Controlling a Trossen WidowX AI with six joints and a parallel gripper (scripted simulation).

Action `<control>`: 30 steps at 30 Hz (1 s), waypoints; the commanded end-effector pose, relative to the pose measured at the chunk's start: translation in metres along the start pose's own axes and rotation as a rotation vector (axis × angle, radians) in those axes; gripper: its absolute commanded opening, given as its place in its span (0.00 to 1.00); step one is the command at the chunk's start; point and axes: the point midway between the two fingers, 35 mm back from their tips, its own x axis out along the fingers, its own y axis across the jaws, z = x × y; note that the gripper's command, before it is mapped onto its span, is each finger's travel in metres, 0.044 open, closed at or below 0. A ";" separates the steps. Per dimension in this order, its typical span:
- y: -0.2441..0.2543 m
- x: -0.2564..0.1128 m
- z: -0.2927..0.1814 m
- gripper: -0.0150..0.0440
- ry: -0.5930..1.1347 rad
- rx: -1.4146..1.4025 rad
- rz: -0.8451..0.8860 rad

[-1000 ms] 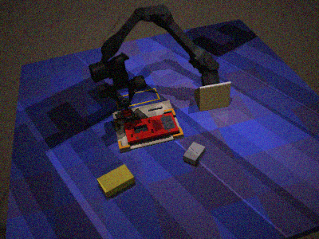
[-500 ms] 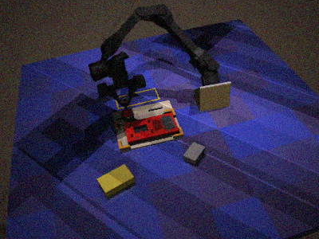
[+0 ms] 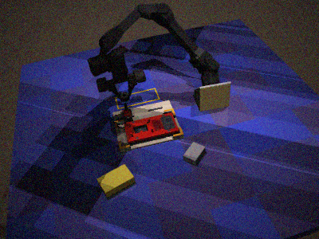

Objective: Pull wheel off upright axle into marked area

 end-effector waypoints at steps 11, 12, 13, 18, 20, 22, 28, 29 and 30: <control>-0.015 -0.008 0.030 0.25 0.003 0.002 0.004; -0.017 -0.008 0.034 0.25 0.003 0.002 0.004; -0.019 -0.008 0.037 0.25 0.003 0.003 0.004; -0.030 -0.010 0.054 0.25 0.004 0.004 0.004; -0.034 -0.010 0.060 0.25 0.004 0.005 0.004; -0.039 -0.010 0.066 0.25 0.004 0.005 0.004; -0.054 -0.011 0.084 0.25 0.003 0.008 0.003; -0.056 -0.011 0.087 0.25 0.003 0.008 0.003; -0.059 -0.011 0.089 0.25 0.002 0.008 0.003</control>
